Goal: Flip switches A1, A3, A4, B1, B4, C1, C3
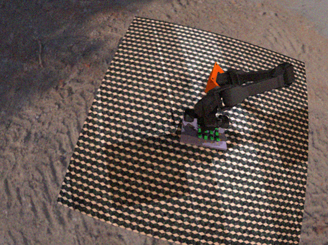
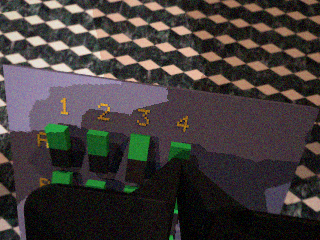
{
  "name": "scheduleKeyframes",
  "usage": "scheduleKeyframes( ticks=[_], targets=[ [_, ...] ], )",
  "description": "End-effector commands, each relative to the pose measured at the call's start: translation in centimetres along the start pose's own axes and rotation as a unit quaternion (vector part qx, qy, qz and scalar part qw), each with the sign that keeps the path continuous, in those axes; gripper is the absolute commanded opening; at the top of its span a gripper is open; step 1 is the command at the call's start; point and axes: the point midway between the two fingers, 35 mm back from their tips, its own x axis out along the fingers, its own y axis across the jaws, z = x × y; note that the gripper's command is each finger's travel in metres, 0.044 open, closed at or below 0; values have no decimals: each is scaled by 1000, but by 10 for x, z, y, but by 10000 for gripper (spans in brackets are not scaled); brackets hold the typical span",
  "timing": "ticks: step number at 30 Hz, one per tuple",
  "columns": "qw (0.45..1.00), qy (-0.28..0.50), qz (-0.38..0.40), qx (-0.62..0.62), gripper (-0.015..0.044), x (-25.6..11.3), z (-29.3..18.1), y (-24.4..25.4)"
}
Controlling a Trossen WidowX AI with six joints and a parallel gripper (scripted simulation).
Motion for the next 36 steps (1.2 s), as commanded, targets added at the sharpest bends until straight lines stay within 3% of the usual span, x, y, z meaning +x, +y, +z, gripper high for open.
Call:
scheduleKeyframes(
  ticks=[1, 36],
  targets=[
    [1000, 5, 0, 7, 0, 5, -4, -1],
    [1000, 5, 0, 7, 0, 19, -3, -1]
  ],
)
